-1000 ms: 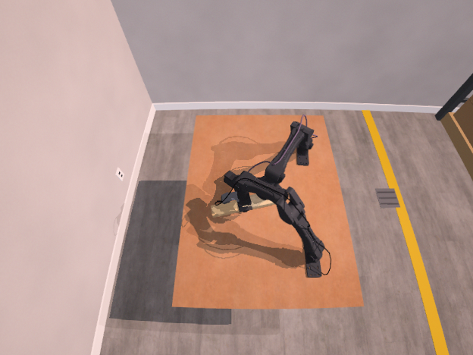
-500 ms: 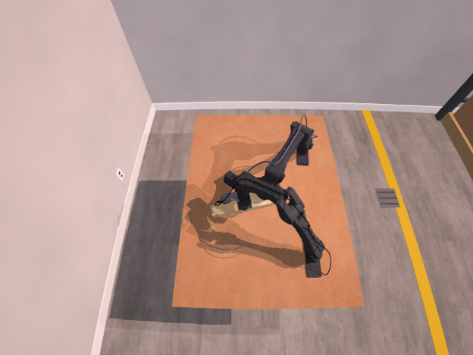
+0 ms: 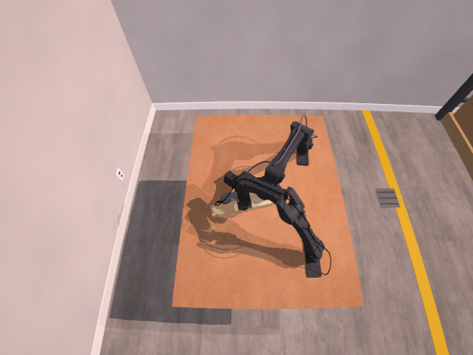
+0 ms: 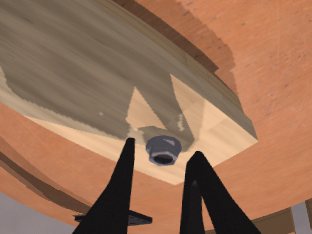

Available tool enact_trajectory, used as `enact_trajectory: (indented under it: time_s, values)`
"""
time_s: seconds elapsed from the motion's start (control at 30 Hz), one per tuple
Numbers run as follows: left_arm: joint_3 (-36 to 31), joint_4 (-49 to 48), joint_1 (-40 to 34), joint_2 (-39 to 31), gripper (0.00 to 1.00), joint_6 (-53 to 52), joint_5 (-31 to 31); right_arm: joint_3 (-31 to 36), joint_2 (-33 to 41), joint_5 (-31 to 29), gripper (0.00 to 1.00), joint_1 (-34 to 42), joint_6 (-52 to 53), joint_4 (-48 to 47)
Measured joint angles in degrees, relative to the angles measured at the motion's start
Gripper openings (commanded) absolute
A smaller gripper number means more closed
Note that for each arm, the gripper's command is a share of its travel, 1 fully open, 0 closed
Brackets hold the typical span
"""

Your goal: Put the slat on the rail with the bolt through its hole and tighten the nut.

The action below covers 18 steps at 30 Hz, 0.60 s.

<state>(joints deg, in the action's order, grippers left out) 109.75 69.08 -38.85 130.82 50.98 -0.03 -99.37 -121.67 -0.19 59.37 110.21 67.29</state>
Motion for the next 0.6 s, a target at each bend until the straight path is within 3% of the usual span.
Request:
enact_trajectory:
  time_s: [0.23, 0.6]
  values:
    - [0.0, 0.0, 0.0, 0.0, 0.72, 0.0, 0.0, 0.0, 0.0, 0.07, 0.34, 0.0, -3.06, 0.0]
    - [0.0, 0.0, 0.0, 0.0, 0.72, 0.0, 0.0, 0.0, 0.0, 0.04, 0.34, 0.0, -30.08, 0.0]
